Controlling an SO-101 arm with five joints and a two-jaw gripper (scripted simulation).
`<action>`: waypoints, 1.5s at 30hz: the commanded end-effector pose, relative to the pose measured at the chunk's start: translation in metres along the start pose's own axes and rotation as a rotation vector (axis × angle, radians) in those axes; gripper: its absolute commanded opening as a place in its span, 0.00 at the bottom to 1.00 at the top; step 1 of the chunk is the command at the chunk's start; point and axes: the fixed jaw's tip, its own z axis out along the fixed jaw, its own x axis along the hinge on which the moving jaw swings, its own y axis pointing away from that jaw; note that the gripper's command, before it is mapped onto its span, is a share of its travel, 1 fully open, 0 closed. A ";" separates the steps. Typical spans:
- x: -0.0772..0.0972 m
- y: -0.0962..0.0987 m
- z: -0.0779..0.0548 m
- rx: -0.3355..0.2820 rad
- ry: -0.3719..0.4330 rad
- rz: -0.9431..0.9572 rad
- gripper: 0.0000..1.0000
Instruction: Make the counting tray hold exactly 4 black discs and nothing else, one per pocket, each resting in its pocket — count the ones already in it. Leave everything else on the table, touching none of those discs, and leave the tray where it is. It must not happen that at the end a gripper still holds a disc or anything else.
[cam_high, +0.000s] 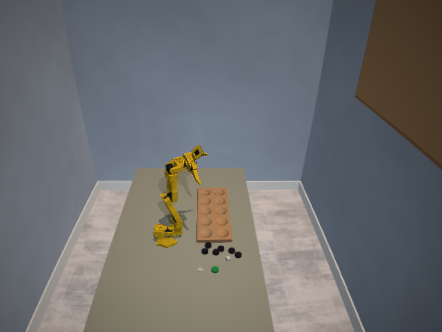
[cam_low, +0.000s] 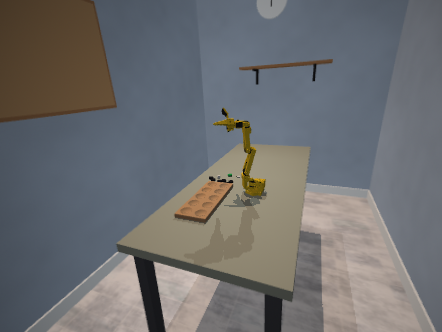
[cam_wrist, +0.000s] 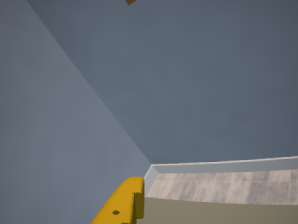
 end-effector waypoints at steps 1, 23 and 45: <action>0.000 0.000 0.000 -0.001 -0.001 0.001 1.00; 0.003 -0.002 0.002 0.009 0.016 -0.055 1.00; 0.015 -0.008 0.011 0.033 0.072 -0.223 1.00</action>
